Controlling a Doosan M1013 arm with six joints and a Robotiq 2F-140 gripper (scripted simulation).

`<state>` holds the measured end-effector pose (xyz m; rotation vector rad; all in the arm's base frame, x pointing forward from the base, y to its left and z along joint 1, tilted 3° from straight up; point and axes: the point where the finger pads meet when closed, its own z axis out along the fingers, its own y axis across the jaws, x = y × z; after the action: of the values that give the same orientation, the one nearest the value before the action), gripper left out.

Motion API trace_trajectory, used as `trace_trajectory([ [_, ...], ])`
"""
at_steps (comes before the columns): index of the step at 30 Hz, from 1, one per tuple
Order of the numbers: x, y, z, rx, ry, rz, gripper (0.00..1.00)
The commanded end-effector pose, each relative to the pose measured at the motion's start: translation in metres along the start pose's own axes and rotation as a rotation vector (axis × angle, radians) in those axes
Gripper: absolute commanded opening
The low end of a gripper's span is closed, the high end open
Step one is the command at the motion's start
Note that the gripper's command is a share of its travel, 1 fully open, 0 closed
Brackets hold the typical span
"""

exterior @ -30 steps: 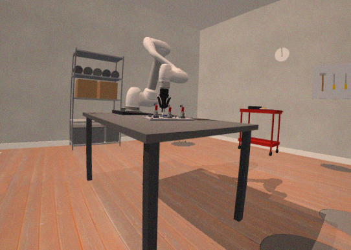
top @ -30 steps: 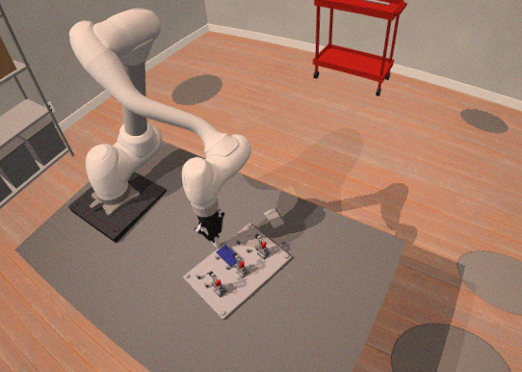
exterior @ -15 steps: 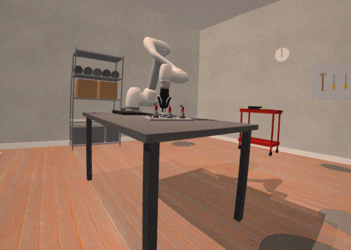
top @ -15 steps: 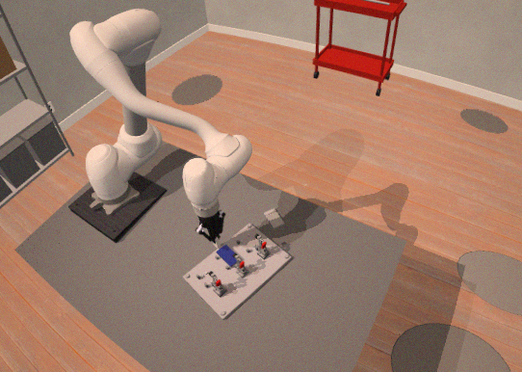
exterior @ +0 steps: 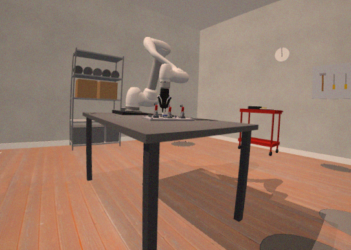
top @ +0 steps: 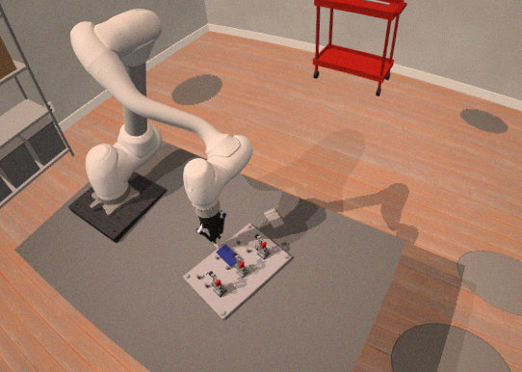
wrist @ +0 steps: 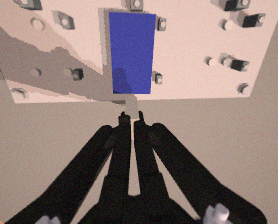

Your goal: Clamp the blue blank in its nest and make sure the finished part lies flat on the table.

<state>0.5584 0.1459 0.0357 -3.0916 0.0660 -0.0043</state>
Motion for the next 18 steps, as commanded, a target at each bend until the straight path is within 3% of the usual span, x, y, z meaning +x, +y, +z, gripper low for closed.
trace_trajectory([
  [1, 0.0035, 0.0001, -0.0005, 0.003, -0.003, 0.006, 0.0],
  [18, 0.0074, 0.0002, -0.0005, 0.003, -0.003, 0.006, 0.0],
])
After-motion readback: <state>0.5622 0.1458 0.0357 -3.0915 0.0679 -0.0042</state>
